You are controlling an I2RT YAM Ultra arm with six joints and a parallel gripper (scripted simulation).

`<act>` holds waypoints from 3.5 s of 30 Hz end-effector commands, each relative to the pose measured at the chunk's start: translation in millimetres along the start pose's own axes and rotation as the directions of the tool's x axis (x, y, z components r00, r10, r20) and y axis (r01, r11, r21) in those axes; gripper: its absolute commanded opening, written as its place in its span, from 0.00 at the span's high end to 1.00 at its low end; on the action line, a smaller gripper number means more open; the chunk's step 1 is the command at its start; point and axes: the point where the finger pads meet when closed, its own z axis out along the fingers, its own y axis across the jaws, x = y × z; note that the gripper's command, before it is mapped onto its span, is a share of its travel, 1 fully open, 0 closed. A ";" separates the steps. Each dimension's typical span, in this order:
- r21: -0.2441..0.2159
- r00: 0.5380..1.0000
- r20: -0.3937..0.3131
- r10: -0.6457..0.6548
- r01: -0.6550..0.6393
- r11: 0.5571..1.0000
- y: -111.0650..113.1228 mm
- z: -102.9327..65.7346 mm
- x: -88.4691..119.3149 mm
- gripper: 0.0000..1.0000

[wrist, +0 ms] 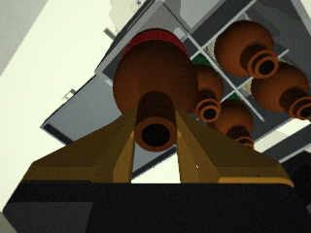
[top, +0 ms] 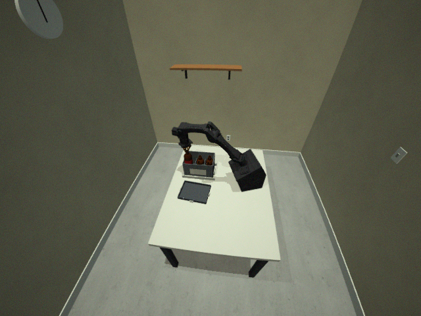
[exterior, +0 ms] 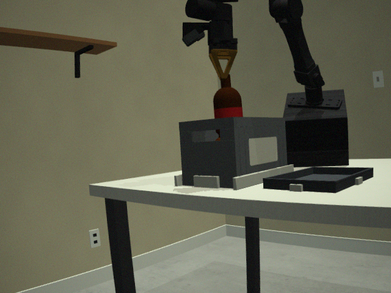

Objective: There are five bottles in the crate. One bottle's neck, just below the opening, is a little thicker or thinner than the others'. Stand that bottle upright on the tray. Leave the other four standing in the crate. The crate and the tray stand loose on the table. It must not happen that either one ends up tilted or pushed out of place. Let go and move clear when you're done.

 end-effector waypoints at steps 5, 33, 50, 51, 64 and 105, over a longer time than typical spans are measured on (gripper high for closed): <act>-0.038 0.997 0.079 -0.009 0.012 0.999 6.0 -34.0 -9.8 1.00; -0.038 0.997 0.079 -0.009 0.012 0.999 6.0 -34.0 -9.8 1.00; -0.038 0.997 0.079 -0.009 0.012 0.999 6.0 -34.2 -9.8 1.00; -0.038 0.997 0.079 -0.009 0.012 0.999 6.0 -34.3 -9.8 1.00; -0.039 0.997 0.078 -0.010 0.013 0.999 5.4 -40.7 -9.2 1.00; -0.028 0.998 0.064 -0.005 0.006 1.000 -0.4 -60.1 -9.2 1.00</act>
